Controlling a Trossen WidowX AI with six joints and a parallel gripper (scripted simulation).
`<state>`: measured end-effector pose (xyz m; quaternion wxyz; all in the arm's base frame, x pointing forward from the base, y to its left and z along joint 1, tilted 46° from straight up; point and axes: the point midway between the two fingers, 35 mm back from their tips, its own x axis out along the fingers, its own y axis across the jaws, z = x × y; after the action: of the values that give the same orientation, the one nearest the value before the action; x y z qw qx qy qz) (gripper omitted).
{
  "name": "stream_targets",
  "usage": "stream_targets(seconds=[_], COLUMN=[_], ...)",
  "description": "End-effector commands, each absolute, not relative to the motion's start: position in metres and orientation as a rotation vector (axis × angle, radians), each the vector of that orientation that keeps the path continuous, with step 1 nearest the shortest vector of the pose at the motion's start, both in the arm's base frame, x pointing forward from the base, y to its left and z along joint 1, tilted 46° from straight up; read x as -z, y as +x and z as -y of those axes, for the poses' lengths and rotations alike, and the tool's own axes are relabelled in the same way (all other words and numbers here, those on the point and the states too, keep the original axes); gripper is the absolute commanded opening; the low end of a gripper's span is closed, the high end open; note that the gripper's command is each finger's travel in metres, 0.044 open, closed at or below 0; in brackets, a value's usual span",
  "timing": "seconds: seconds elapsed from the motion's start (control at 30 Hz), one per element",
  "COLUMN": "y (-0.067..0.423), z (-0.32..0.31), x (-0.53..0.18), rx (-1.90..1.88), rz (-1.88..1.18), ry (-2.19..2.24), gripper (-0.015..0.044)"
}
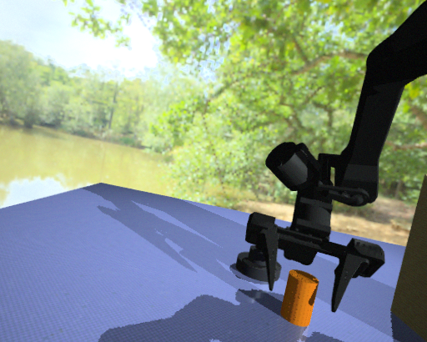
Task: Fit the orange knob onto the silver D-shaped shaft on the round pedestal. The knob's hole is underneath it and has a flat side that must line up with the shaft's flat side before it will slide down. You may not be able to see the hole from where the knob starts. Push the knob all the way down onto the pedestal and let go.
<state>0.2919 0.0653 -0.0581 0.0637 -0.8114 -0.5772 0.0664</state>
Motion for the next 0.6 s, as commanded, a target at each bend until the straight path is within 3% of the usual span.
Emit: stream_targets(seconds=[0.0,0.57], y=[0.292,0.292], z=[-0.065,-0.038], x=[0.058,0.081], rx=[-0.2,-0.268], rz=[1.743,1.736], ry=[-2.451,-2.579], gripper=[0.044,0.044])
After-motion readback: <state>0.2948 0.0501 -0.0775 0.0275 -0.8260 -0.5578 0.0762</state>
